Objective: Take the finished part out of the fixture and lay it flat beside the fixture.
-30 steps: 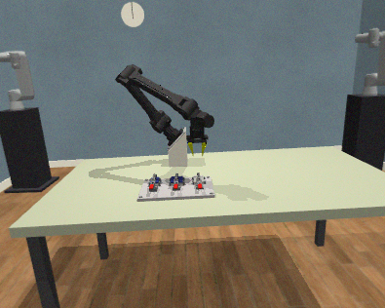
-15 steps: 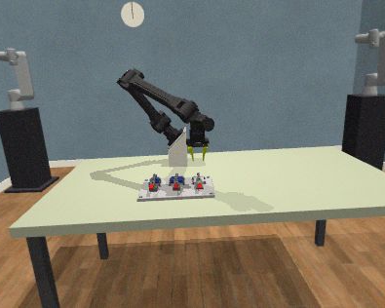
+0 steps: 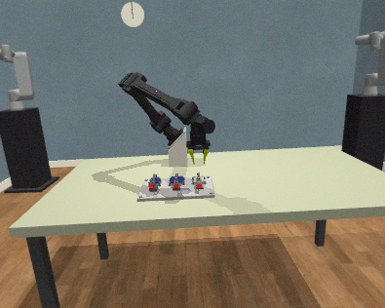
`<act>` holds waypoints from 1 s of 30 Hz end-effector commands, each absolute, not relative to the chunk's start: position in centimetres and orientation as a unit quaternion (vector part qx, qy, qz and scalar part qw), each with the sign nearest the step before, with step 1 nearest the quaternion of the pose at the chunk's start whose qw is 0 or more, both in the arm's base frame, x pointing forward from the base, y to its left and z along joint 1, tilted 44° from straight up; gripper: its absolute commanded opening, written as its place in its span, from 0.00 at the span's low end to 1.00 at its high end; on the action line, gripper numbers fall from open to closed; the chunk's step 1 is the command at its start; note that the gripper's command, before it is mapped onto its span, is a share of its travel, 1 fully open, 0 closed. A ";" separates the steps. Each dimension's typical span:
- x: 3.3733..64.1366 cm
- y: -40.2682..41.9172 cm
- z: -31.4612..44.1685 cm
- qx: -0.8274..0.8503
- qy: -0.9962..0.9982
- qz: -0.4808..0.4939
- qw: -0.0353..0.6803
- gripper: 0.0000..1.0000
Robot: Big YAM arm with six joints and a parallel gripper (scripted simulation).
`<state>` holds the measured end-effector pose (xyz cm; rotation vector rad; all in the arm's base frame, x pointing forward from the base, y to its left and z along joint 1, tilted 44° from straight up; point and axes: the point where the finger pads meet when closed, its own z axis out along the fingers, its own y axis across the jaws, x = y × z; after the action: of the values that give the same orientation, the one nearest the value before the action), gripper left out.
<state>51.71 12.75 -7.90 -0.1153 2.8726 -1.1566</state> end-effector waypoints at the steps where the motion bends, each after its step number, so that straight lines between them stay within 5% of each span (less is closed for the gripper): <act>1: 52.1 11.7 -8.7 -0.035 0.925 -0.379 0.008 0.45; 30: 51.8 6.3 -14.5 -0.037 0.925 -0.379 0.008 0.45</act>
<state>51.92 7.88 -12.70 -0.0990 2.8725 -1.1651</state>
